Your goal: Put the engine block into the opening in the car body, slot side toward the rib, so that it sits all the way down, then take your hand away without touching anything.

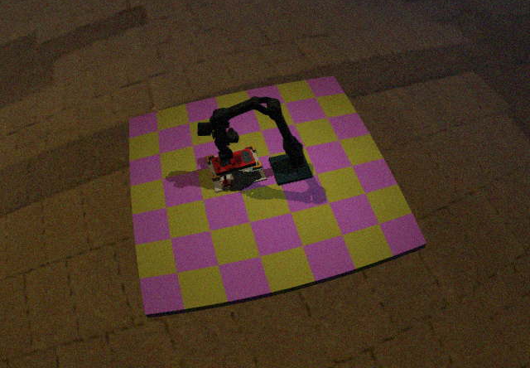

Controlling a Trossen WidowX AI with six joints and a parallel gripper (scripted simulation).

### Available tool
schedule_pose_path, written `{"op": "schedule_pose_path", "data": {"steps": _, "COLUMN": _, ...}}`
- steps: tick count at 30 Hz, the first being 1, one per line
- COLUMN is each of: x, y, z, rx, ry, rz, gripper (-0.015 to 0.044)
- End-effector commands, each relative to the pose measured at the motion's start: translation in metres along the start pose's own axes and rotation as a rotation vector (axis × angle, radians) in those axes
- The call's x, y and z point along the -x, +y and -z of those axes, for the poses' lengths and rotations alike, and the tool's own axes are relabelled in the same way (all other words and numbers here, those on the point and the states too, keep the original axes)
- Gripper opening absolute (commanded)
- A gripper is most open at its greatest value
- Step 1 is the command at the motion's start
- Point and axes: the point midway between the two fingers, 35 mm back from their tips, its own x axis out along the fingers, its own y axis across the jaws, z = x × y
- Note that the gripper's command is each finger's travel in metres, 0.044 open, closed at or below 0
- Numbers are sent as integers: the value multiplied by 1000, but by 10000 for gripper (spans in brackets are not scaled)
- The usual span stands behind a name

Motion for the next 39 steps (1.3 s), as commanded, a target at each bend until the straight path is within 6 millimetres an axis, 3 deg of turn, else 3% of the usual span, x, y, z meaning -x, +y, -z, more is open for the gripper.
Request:
{"op": "schedule_pose_path", "data": {"steps": 1, "x": -1, "y": 1, "z": 0, "rx": -4, "ry": -1, "rz": -4, "gripper": 158}}
{"op": "schedule_pose_path", "data": {"steps": 39, "x": -6, "y": 1, "z": 0, "rx": 6, "ry": -1, "rz": -4, "gripper": 158}}
